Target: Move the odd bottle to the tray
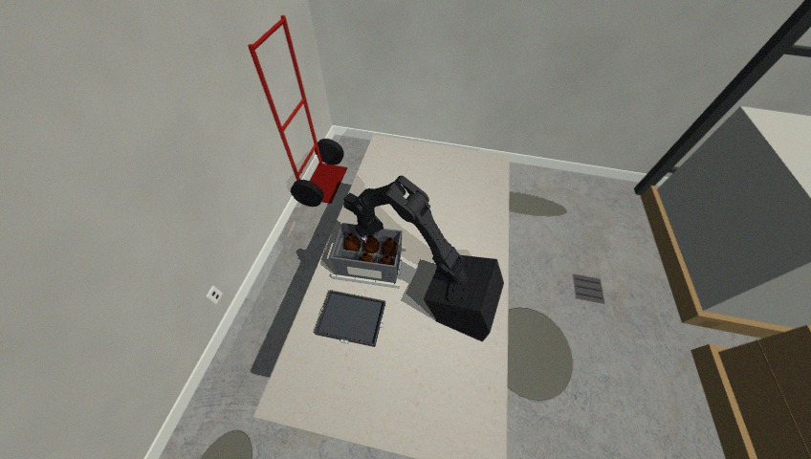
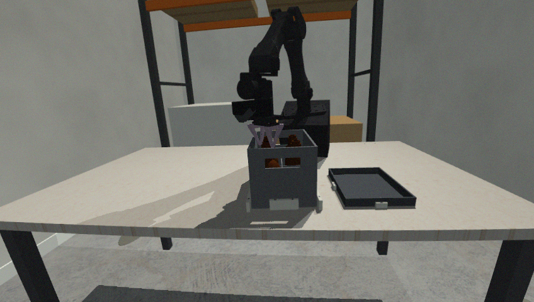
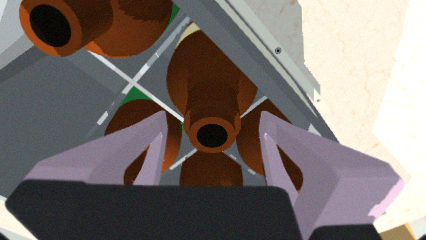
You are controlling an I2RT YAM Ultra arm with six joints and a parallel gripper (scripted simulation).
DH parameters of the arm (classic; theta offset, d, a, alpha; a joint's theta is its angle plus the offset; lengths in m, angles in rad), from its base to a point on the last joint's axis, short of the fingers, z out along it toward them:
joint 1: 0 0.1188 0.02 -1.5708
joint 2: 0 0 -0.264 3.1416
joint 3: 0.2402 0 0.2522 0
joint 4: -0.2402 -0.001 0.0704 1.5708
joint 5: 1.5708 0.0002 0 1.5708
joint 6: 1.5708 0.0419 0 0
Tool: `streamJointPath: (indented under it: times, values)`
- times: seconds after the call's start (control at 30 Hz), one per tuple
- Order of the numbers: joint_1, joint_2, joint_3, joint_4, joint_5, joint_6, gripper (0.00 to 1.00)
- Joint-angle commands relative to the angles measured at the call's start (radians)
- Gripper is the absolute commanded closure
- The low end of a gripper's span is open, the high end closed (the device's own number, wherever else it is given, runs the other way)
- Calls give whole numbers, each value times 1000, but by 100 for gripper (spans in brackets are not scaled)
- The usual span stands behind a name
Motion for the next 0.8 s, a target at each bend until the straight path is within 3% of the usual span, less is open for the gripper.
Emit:
streamJointPath:
  times: [0.0,0.77]
  values:
    - [7,9,0,26,9,8,39]
    - [3,5,-2,32,9,7,39]
